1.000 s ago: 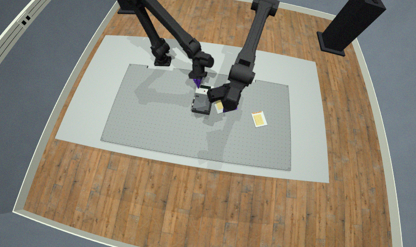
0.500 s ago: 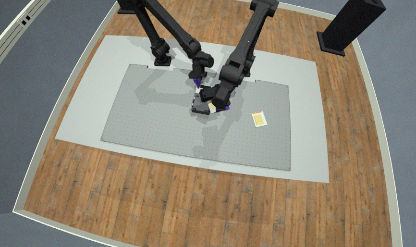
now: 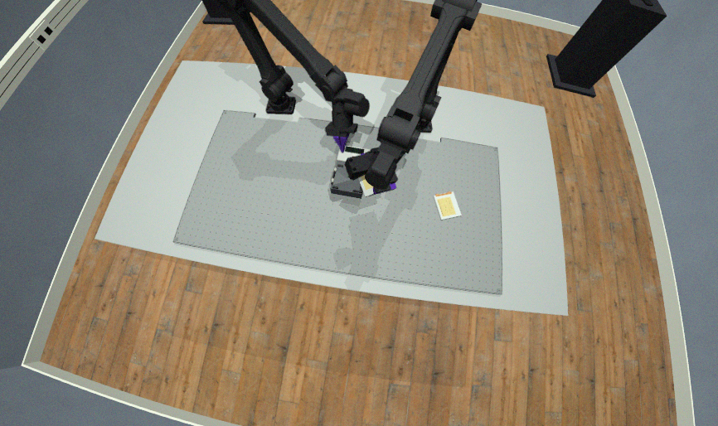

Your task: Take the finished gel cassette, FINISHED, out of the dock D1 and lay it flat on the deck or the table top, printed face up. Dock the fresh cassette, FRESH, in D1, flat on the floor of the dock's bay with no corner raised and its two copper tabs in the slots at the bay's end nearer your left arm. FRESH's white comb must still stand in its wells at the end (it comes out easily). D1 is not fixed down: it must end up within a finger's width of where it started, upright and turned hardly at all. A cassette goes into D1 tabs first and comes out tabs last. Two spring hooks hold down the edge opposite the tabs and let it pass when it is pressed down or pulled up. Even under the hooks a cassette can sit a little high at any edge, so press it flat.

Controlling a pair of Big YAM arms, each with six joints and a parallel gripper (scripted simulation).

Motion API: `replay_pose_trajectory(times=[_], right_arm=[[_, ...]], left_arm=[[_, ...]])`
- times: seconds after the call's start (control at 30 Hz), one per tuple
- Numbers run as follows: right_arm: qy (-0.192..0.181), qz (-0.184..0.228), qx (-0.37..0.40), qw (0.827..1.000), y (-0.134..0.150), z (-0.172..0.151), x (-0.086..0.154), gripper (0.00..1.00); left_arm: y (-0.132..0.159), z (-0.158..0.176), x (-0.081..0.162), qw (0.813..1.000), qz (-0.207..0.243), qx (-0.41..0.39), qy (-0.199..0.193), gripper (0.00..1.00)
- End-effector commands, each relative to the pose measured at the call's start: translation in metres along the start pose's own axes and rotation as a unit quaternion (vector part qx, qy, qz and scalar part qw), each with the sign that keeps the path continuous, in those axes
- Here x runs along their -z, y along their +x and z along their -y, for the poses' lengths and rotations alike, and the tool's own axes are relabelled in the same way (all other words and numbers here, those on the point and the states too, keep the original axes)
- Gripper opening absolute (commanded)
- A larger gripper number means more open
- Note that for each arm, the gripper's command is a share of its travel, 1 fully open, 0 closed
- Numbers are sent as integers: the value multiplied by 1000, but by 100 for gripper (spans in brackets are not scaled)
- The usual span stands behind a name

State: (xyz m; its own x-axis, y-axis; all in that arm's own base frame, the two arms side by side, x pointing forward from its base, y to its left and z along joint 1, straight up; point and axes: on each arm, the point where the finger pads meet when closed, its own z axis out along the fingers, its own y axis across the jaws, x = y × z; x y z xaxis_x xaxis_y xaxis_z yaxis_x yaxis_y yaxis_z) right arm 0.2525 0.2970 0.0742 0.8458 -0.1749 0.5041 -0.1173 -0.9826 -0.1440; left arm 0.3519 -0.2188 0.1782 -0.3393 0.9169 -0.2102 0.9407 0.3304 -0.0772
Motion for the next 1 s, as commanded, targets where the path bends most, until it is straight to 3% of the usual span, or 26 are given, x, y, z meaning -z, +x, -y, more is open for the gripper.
replay_pose_trajectory(times=[0.0,0.97], right_arm=[[-61,46,34,996,-41,-43,-38,0],[-61,46,34,996,-41,-43,-38,0]], left_arm=[[-5,-4,3,1000,10,-2,-12,0],[3,-10,24,1000,11,-8,-12,0]])
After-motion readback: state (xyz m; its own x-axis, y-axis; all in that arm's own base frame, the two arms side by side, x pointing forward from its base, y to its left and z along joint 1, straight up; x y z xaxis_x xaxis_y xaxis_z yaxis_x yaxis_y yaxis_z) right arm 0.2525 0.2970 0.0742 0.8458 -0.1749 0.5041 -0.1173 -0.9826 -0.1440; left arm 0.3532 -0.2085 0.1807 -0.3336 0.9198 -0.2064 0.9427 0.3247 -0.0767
